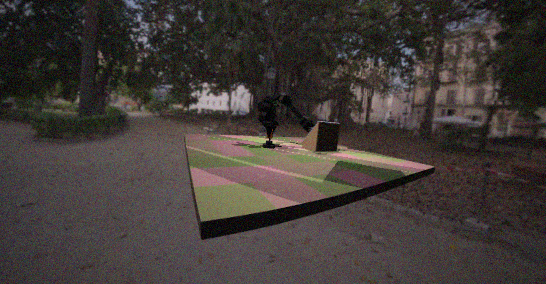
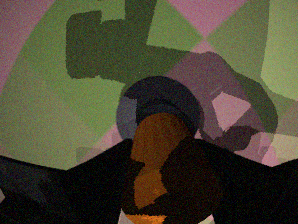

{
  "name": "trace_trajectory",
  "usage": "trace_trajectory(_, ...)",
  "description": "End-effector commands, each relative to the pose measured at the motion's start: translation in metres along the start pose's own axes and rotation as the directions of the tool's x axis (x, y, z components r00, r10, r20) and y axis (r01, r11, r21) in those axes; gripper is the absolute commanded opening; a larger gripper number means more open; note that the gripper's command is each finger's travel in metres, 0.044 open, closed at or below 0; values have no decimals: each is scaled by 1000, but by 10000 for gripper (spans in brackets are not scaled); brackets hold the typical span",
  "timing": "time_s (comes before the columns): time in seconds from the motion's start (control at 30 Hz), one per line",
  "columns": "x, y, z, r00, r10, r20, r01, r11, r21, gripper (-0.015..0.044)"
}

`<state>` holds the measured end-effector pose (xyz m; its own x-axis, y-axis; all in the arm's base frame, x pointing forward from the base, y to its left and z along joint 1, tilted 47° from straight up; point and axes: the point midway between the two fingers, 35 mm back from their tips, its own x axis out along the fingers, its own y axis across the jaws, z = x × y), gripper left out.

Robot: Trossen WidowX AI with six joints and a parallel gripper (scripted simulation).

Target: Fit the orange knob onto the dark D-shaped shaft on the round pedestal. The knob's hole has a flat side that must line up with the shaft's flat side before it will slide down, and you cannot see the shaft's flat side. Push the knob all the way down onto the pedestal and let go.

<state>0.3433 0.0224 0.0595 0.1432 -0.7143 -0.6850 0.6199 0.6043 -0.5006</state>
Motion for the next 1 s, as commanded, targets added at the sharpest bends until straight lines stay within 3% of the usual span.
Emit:
trace_trajectory(0.0,-2,3,5,1000,6,4,-6,1000,31,0)
trace_trajectory(0.63,-2,3,5,1000,6,4,-6,1000,31,0)
trace_trajectory(0.97,-2,1,1,1000,6,4,-7,971,238,0)
